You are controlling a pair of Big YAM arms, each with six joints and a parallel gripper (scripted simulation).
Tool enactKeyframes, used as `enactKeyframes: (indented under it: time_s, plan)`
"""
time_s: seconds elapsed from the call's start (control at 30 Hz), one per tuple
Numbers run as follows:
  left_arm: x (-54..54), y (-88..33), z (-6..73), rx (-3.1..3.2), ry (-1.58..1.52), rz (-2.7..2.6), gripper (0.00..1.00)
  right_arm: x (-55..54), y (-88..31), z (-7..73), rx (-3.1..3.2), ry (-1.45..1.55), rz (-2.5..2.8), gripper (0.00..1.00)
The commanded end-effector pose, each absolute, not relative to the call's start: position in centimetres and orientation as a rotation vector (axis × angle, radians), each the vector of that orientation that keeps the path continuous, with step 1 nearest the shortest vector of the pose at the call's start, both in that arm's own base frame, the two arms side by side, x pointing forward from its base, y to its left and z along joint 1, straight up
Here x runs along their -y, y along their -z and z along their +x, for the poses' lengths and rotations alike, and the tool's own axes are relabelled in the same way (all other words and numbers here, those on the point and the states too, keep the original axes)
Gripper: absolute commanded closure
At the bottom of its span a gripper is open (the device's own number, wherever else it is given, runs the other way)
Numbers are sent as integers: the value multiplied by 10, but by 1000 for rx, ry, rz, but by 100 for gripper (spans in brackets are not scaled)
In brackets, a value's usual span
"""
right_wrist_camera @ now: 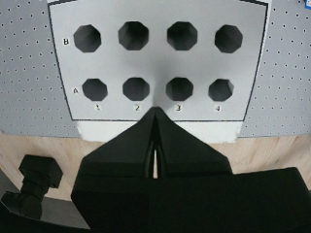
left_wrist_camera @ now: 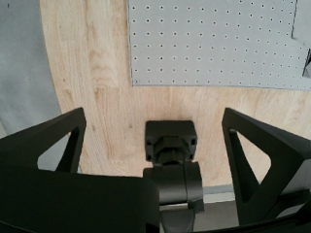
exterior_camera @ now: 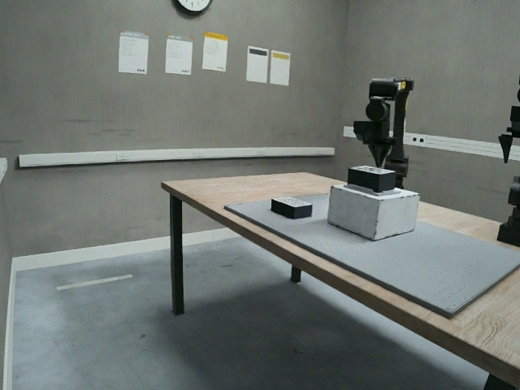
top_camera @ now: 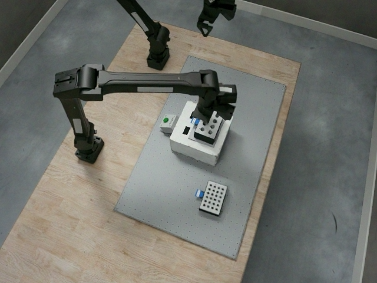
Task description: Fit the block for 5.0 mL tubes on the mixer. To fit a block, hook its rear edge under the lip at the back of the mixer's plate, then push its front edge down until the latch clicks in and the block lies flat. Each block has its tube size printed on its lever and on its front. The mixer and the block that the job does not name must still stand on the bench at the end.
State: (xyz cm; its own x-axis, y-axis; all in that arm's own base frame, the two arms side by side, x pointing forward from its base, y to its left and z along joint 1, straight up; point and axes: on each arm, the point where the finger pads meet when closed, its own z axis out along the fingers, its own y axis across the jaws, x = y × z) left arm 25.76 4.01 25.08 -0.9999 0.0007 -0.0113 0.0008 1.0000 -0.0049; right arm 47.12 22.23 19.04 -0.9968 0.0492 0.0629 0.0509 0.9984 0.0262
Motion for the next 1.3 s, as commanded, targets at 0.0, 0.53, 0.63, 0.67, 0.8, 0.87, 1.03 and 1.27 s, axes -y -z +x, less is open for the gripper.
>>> enactKeyframes:
  time_s: [0.0, 0.53, 0.63, 0.67, 0.8, 0.87, 1.03, 1.27]
  plan:
    - [-42, -252, 259, -3128, 4, -1, 0, -217, -186, 474, 3064, 32, -105, 100]
    - [-43, -269, 269, -3085, -7, 0, 0, -218, -205, 477, 3119, 74, -105, 100]
    - [-44, -270, 270, -3082, -7, 0, 0, -216, -201, 474, 3112, 68, -105, 100]
    - [-44, -271, 270, -3081, -8, 0, 0, -216, -200, 473, 3111, 68, -105, 100]
    - [-44, -271, 270, -3079, -8, 1, 0, -215, -200, 472, 3107, 64, -105, 100]
    - [-44, -272, 271, -3077, -9, 1, 0, -215, -196, 472, 3096, 56, -105, 100]
    - [-44, -274, 272, -3072, -10, 1, 0, -216, -183, 473, 3079, 43, -106, 100]
    - [-44, -276, 273, -3067, -11, 1, 0, -215, -176, 474, 3065, 32, -106, 100]
